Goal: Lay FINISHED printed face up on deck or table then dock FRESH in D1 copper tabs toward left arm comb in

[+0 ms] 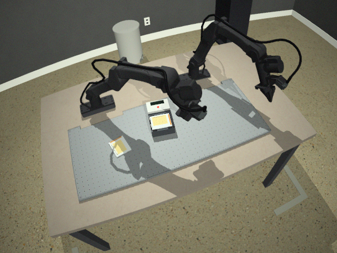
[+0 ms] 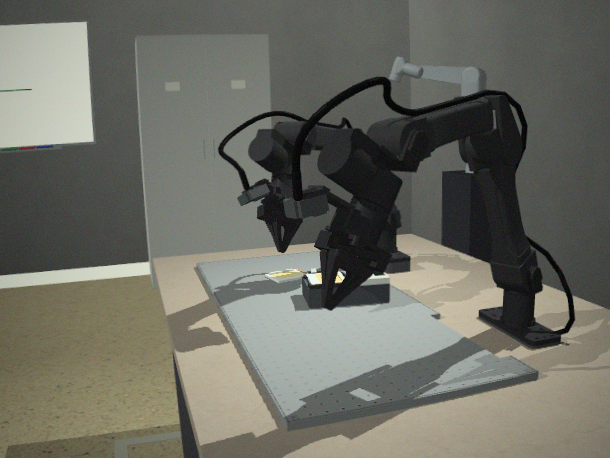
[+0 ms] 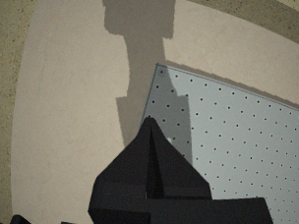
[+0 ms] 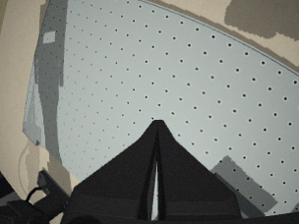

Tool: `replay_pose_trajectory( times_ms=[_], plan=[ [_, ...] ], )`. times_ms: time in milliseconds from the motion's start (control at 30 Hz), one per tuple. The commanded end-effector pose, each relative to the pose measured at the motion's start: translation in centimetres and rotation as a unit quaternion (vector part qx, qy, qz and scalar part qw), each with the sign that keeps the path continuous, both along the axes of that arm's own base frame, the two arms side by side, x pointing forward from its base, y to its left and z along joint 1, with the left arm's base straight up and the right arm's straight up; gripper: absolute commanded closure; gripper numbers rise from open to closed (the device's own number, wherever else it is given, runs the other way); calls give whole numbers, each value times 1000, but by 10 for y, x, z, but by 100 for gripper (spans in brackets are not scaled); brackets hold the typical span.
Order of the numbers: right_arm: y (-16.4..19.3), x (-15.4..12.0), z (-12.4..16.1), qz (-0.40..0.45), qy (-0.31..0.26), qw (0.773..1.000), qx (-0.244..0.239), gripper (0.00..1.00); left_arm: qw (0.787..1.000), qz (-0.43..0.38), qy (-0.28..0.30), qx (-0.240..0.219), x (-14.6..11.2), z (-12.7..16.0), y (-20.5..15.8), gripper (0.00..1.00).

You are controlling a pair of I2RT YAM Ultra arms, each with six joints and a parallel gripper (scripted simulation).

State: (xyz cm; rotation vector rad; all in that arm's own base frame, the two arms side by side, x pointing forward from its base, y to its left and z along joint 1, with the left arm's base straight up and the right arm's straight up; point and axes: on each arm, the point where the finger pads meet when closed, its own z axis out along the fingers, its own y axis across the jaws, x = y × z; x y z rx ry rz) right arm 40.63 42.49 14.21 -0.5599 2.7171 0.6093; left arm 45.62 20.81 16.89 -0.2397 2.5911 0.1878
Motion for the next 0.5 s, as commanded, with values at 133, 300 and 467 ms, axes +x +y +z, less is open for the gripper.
replay_pose_trajectory(
  times_ms=[133, 300, 467],
  plan=[
    [1, 1, 7, 0, -6, 1000, 6, 100, 1000, -10, 8, -13, -5, 6, -27, 100],
    [1, 1, 7, 0, -6, 1000, 6, 100, 997, -28, 57, -34, -11, -5, -49, 100],
    [1, 1, 7, 0, -6, 1000, 6, 100, 996, -33, 72, -39, -19, -16, -70, 100]
  ],
)
